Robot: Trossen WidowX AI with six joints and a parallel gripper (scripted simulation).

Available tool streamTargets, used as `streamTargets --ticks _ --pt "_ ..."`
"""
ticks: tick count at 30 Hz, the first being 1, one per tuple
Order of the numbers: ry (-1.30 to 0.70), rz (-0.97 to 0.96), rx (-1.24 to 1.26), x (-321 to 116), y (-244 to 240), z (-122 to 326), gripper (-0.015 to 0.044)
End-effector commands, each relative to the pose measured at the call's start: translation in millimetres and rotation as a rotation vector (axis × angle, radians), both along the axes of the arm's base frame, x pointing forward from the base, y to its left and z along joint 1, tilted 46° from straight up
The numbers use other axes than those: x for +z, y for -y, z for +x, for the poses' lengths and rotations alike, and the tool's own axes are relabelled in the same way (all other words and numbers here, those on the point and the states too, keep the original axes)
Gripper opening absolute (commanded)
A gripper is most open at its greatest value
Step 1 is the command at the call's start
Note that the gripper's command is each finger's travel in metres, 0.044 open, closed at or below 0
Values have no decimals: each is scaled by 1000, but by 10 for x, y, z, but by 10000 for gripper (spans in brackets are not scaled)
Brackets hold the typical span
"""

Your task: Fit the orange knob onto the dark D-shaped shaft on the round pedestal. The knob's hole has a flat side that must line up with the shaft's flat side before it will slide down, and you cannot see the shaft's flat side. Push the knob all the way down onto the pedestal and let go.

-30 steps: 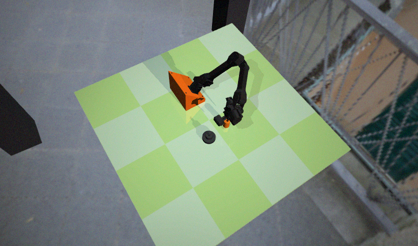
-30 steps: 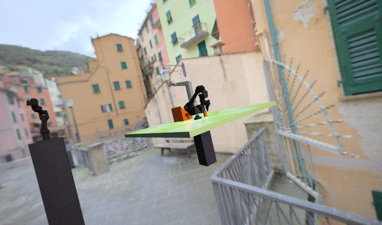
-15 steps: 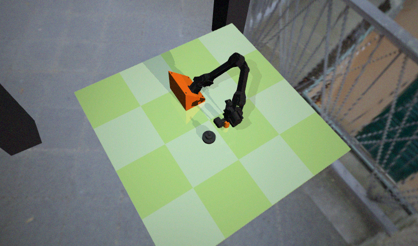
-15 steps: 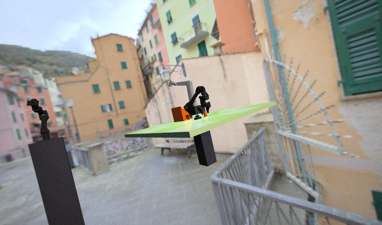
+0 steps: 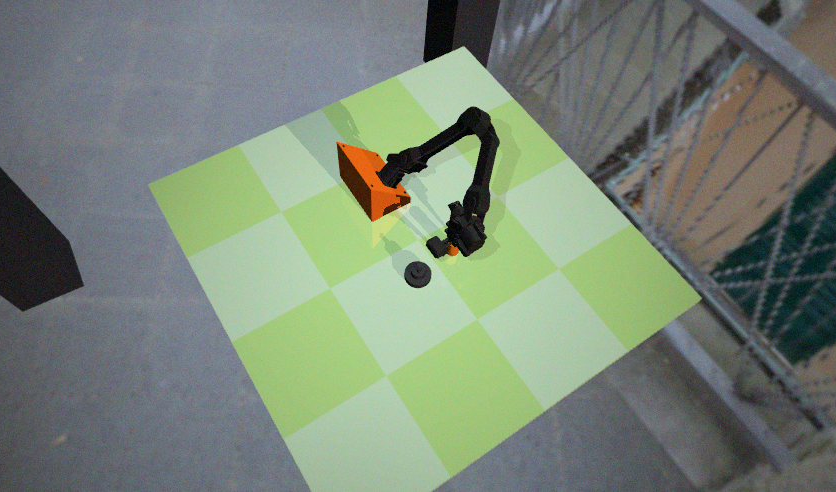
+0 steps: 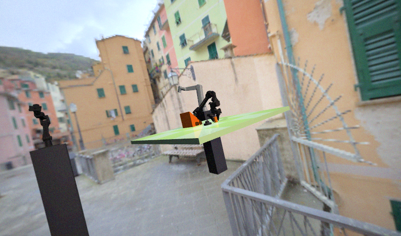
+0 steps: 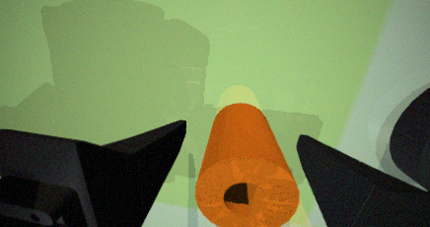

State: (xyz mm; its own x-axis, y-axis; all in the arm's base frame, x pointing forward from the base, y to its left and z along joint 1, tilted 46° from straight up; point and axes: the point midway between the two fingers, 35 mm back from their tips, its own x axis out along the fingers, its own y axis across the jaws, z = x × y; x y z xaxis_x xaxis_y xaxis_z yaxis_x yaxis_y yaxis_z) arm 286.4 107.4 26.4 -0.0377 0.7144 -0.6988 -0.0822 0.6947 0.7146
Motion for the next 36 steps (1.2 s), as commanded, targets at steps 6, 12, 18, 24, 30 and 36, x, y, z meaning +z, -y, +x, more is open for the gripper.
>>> streamTargets --ticks 6,12,18,24,30,36 --pt "-9 3 -5 -14 -10 -18 171" --pt "-9 3 -5 -14 -10 -18 131" --pt "-8 -3 -6 111 116 43 0" --pt "-7 -9 -7 347 340 114 0" --pt "-8 -11 -7 605 565 141 0" --pt "-10 -7 -6 882 783 124 0"
